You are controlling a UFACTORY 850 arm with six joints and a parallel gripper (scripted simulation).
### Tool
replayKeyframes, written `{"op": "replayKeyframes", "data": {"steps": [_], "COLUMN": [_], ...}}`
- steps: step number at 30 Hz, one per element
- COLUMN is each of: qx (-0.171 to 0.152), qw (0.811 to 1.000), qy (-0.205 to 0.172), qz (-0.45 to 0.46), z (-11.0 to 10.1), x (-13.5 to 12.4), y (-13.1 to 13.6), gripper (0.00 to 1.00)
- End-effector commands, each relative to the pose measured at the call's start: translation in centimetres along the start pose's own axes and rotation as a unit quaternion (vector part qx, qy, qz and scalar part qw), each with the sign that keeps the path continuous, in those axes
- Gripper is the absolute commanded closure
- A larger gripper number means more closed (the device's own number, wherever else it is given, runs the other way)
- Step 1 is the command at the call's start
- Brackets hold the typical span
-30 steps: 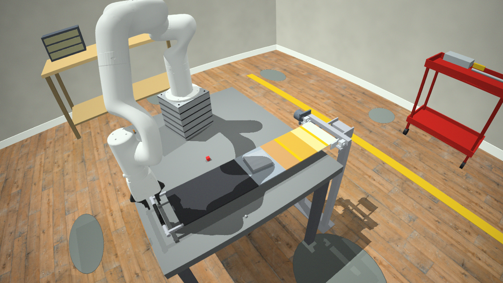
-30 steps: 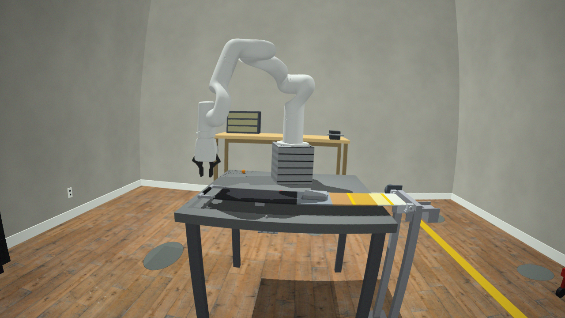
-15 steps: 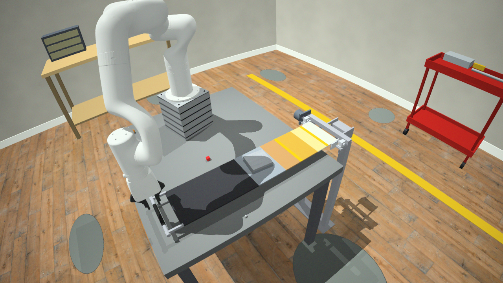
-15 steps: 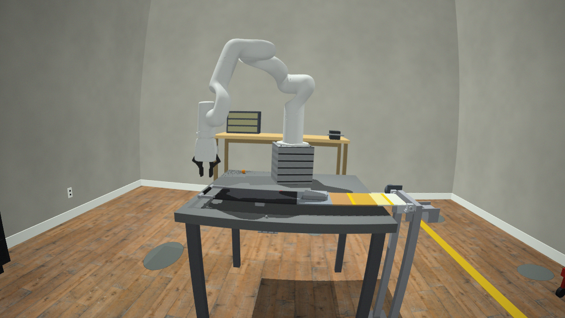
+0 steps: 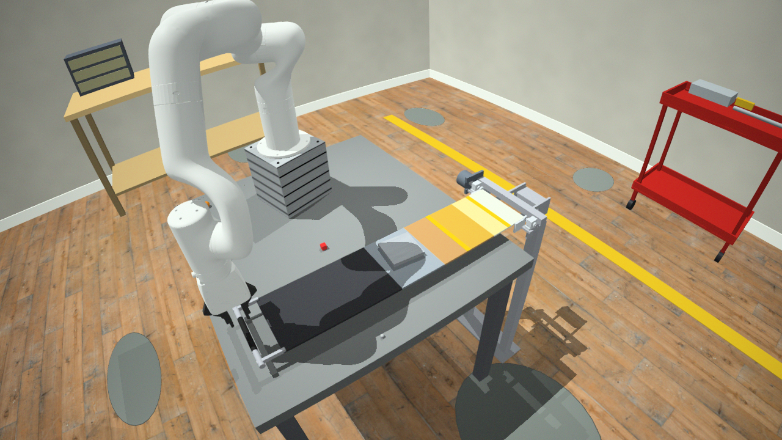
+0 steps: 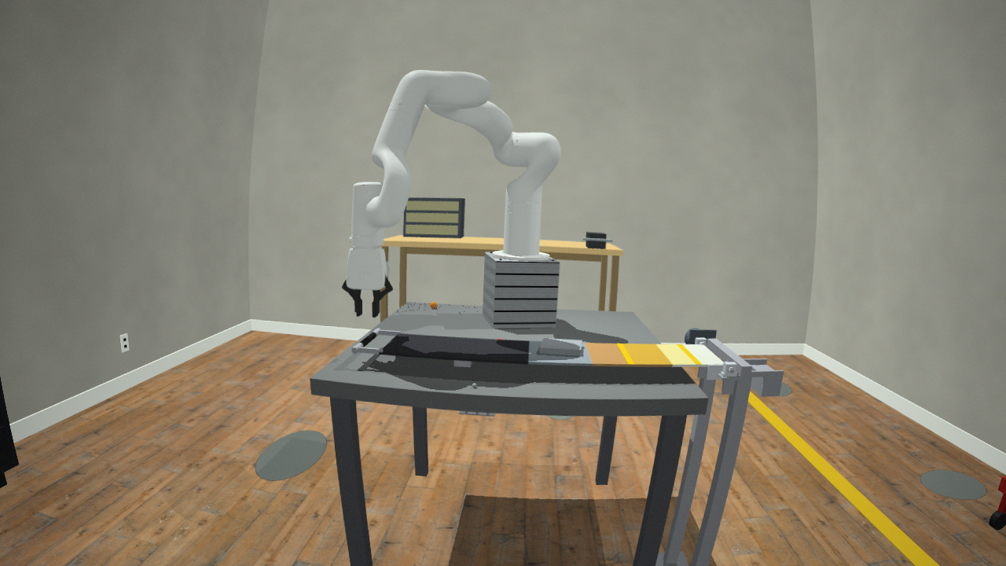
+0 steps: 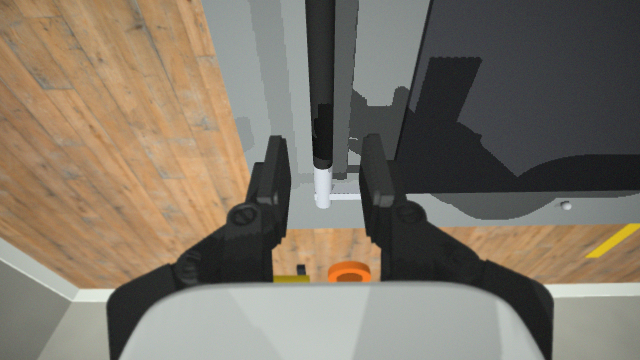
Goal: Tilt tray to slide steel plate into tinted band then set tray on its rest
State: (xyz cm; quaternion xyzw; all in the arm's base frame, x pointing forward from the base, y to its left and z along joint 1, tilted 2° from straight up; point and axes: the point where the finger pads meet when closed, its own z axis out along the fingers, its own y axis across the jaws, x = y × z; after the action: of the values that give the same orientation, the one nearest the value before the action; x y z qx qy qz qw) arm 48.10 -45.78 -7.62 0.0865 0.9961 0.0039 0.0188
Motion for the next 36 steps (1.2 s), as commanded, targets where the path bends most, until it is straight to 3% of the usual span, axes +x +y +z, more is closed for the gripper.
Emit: {"op": "replayKeyframes", "data": {"steps": [1, 36], "qx": [0.001, 0.001], "qw": [1.000, 1.000], "qy": [-0.001, -0.001], "qz": [0.000, 0.000], "z": [0.3, 4.2], "x": [-0.1, -0.1], "y": [-0.1, -0.1], "gripper": [0.60, 0.60]}}
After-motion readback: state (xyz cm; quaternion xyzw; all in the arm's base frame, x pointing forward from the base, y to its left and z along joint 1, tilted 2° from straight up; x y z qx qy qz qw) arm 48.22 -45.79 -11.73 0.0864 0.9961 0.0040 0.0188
